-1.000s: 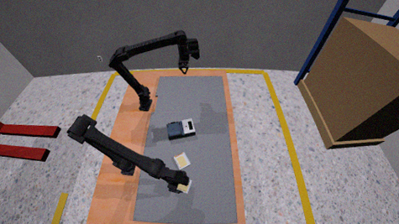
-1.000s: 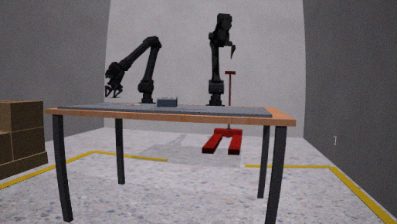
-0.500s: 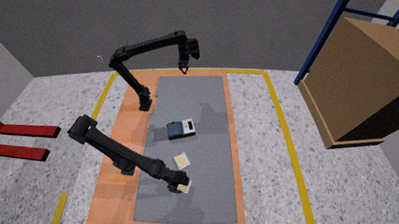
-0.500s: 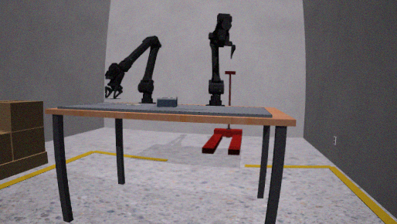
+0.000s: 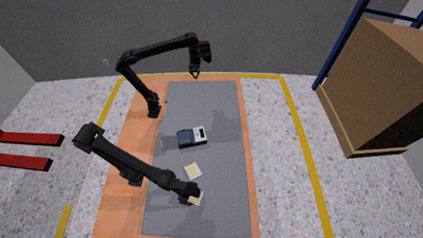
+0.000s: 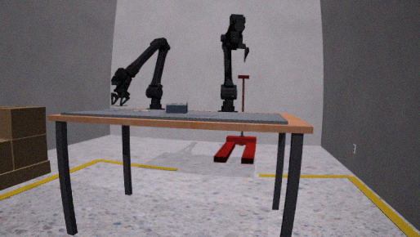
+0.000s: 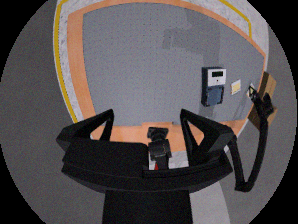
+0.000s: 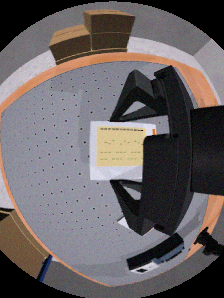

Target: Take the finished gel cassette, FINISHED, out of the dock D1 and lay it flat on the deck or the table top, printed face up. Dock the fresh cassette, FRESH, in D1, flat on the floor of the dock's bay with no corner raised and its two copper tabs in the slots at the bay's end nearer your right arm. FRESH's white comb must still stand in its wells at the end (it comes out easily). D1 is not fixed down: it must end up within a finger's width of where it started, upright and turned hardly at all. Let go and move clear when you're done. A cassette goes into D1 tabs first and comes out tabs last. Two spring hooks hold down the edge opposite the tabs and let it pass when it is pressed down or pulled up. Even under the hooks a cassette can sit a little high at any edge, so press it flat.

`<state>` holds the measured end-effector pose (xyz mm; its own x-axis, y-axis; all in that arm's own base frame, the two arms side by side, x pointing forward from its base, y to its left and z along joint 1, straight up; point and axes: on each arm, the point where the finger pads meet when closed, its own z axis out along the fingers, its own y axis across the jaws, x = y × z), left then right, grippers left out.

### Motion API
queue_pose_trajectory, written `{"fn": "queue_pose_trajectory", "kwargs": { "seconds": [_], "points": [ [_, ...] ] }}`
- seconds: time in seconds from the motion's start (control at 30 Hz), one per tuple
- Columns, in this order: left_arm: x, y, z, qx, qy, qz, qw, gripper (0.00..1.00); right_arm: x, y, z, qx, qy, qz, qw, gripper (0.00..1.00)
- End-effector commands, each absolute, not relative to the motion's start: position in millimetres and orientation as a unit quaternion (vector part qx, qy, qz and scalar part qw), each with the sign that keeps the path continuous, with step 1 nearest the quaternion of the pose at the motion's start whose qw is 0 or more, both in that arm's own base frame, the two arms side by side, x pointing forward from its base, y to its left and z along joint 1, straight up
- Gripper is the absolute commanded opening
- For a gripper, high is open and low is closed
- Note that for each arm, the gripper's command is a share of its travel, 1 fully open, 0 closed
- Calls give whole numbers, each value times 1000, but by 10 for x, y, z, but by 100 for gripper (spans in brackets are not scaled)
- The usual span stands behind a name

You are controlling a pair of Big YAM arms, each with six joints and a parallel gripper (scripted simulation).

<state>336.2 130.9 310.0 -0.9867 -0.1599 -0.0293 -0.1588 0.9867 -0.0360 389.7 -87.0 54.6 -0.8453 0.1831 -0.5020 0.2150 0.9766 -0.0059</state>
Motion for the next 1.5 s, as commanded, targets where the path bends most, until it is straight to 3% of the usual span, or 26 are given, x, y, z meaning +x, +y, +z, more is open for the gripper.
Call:
{"fn": "queue_pose_trajectory", "kwargs": {
  "seconds": [0.0,1.47],
  "points": [
    [3408,1336,3302,-75,996,-13,36,100,3931,-873,531,103,959,-31,262,0],
    [3408,1336,3302,-75,996,-13,36,100,3931,-859,291,106,959,-29,262,0]
  ]
}}
